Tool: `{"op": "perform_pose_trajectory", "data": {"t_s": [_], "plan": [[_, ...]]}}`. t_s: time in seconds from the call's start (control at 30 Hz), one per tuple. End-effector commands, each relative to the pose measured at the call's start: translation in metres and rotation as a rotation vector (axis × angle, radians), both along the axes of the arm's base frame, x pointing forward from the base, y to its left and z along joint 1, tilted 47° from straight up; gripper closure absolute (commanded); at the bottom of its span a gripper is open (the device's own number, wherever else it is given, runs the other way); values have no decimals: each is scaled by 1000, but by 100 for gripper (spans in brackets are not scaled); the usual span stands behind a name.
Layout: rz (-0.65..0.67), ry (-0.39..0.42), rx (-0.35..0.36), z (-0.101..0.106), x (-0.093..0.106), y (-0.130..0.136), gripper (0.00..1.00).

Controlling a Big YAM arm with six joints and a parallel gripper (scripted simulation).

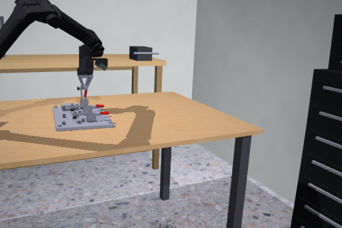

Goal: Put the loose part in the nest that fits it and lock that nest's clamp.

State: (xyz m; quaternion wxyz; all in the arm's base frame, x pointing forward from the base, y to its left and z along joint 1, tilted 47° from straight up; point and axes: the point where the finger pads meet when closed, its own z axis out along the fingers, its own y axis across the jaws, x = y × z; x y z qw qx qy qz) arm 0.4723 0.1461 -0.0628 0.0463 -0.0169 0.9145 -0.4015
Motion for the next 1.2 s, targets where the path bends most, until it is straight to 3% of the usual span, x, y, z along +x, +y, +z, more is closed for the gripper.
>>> {"op": "perform_pose_trajectory", "data": {"t_s": [0.0,0.07,0.13,0.3,1.17], "plan": [[44,-24,22,4,5,16,55],[44,-24,22,4,5,16,55],[10,-10,13,-5,7,-4,55],[38,-30,26,1,11,14,55],[33,-33,26,1,11,13,55]]}}
